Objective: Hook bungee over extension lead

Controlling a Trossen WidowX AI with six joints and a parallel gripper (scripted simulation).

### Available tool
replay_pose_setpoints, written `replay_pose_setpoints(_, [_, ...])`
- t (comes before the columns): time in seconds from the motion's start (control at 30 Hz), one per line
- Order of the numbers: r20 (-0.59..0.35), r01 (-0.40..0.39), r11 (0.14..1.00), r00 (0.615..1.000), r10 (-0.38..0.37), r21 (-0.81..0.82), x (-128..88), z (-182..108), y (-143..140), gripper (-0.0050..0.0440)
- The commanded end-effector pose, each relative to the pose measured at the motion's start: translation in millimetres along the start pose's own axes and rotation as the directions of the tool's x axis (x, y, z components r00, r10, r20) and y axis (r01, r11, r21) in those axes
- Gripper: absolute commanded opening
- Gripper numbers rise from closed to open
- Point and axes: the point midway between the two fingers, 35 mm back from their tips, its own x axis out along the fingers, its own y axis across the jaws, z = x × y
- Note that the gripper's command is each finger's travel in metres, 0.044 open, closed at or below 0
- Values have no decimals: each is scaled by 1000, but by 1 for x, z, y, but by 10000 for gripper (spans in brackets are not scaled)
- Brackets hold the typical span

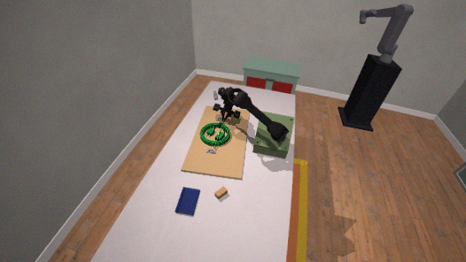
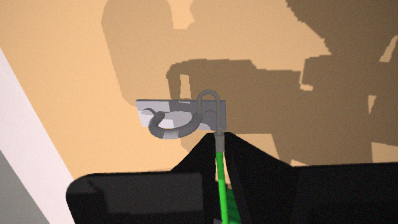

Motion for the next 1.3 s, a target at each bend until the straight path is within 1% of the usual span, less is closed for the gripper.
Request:
replay_pose_setpoints(0.0, [87, -1, 1000, 996, 1, 1, -9, 29, 1, -50])
replay_pose_setpoints(0.37, [88, -2, 1000, 996, 1, 8, -8, 28, 4, -50])
replay_pose_setpoints(1.27, [87, -2, 1000, 996, 1, 5, -9, 15, 18, -50])
